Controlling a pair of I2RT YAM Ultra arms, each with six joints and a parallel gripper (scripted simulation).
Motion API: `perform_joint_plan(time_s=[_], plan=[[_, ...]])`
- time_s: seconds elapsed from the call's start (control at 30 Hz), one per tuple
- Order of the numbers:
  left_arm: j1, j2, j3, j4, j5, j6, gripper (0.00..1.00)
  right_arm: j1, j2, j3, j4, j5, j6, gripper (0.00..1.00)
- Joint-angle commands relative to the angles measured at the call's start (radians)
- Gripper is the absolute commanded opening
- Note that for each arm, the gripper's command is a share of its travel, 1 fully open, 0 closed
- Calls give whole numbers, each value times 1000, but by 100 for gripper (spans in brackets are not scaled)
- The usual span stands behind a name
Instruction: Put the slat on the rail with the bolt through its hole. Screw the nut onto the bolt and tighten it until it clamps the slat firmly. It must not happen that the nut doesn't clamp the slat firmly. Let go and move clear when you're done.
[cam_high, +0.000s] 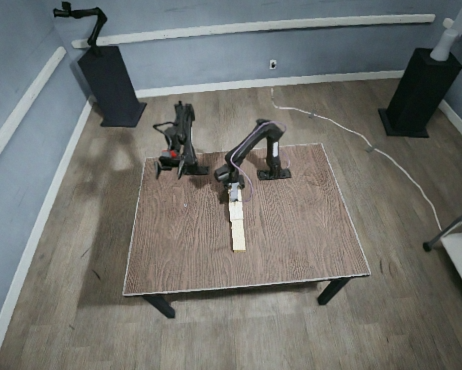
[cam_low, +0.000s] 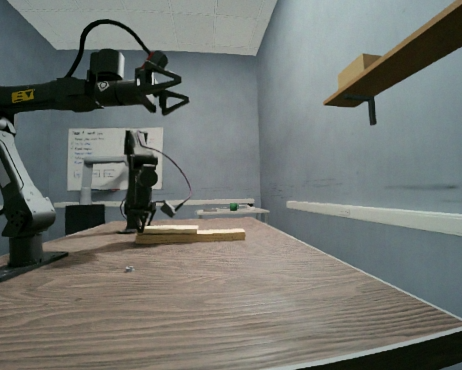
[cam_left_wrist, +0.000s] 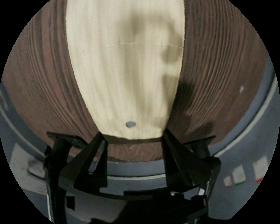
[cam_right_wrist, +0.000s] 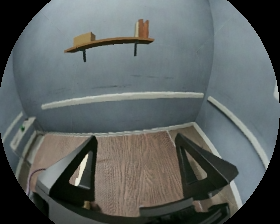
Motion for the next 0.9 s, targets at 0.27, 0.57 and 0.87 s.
perform_joint_plan(time_s=[0.27, 0.57, 0.87], plan=[[1, 14, -20, 43, -13, -4, 72, -4, 0, 3, 6, -1, 1, 100], [1, 20, -19, 49, -13, -4, 72, -4, 0, 3, 6, -1, 1, 100], [1, 12, -16, 36, -13, -2, 72, -4, 0, 3, 6, -1, 1, 100]])
